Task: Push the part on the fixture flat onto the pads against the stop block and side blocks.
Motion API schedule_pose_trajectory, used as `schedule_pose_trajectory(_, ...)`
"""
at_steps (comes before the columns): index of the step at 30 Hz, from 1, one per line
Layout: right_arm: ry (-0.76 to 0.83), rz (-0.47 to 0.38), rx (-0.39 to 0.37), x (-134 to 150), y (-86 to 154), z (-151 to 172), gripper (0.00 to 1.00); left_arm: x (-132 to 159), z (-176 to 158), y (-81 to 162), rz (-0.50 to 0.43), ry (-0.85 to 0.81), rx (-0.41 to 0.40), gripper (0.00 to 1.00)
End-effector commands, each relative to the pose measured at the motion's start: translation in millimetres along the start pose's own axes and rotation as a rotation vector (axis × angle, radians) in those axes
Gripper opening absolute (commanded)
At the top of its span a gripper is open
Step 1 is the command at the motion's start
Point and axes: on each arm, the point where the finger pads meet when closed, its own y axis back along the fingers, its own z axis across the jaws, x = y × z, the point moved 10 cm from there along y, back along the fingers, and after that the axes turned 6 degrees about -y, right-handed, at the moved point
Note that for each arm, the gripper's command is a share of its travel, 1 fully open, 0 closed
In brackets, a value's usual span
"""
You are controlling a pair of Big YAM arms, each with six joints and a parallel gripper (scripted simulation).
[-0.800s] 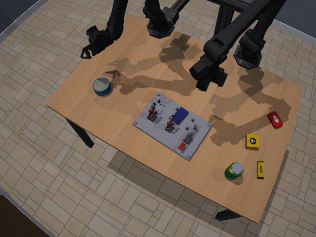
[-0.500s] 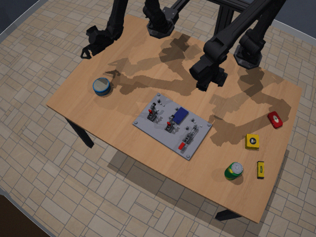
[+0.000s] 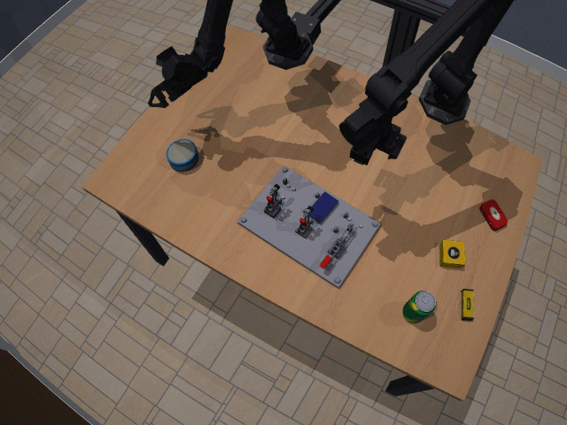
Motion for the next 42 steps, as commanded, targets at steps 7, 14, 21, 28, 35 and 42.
schedule_pose_trajectory(7, 0.371, 0.150, -0.248, 47.4, 98.3, 51.5, 1.00, -12.5, -23.8, -62.1, -0.254, -0.205, 0.005, 1.00)
schedule_pose_trajectory(14, 0.608, 0.239, -0.423, 72.8, 167.7, 53.2, 1.00, -20.0, -31.7, -93.5, -0.394, -0.283, 0.006, 1.00)
schedule_pose_trajectory(21, 0.849, 0.316, -0.669, 86.5, 246.4, 45.7, 1.00, -27.6, -37.4, -124.1, -0.521, -0.347, 0.008, 1.00)
schedule_pose_trajectory(28, 1.032, 0.357, -0.863, 88.4, 295.2, 23.7, 1.00, -43.0, -43.6, -137.9, -0.624, -0.388, 0.014, 1.00)
schedule_pose_trajectory(35, 1.259, 0.397, -1.173, 79.8, 348.8, -18.5, 1.00, -50.9, -43.5, -163.6, -0.716, -0.425, 0.013, 1.00)
schedule_pose_trajectory(42, 1.402, 0.416, -1.450, 66.3, 376.0, -57.1, 1.00, -52.5, -41.2, -176.9, -0.746, -0.416, 0.021, 1.00)
